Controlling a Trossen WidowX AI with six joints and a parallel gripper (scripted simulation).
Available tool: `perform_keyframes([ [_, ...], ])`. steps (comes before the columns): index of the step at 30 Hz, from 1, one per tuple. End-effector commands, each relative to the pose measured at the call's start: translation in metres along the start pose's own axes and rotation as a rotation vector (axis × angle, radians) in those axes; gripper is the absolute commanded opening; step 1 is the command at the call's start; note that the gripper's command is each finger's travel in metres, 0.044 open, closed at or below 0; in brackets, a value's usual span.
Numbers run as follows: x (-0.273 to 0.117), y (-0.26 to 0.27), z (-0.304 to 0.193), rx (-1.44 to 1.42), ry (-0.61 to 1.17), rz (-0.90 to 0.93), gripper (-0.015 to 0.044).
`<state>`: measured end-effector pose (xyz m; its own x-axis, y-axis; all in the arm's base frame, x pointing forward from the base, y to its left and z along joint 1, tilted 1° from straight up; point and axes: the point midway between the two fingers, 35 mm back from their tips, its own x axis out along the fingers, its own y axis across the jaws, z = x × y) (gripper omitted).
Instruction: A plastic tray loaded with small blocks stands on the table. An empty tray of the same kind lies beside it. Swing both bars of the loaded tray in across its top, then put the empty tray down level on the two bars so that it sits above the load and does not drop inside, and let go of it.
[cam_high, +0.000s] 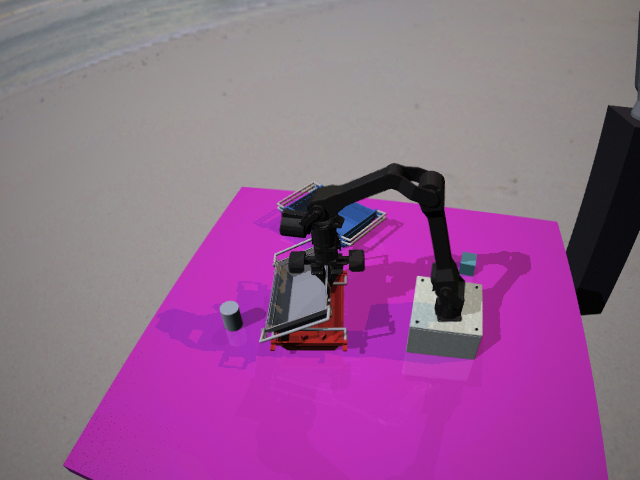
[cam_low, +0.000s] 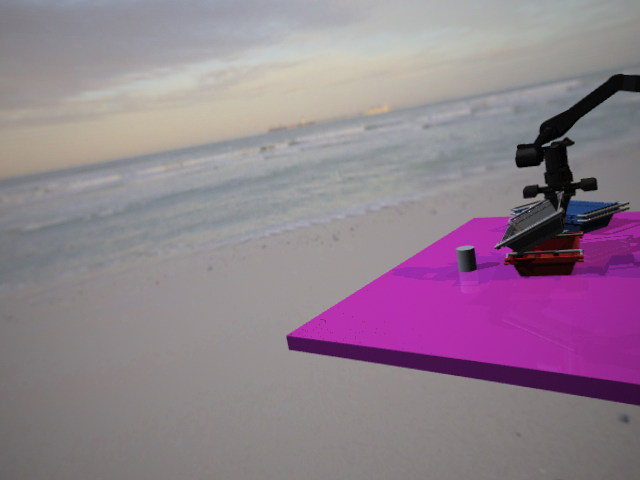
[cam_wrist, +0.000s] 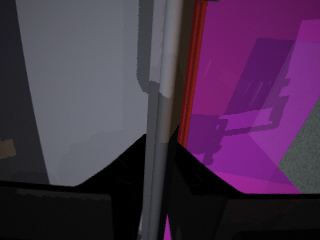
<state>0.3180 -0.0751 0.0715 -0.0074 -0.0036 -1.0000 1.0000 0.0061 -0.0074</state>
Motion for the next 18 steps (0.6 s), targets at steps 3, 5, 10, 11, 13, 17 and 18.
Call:
perform_keyframes([
  [3, 0.001, 0.001, 0.0, -0.002, -0.002, 0.018, 0.0],
  [5, 0.002, -0.001, 0.0, -0.002, -0.002, 0.017, 0.0],
  [10, 0.005, -0.004, 0.0, -0.002, -0.002, 0.017, 0.0],
  [11, 0.006, -0.004, 0.0, -0.002, -0.002, 0.017, 0.0],
  [13, 0.008, -0.006, 0.0, -0.002, -0.002, 0.017, 0.0],
  [17, 0.013, -0.01, 0.0, -0.002, -0.002, 0.017, 0.0],
  [18, 0.014, -0.01, 0.0, -0.002, -0.002, 0.017, 0.0],
])
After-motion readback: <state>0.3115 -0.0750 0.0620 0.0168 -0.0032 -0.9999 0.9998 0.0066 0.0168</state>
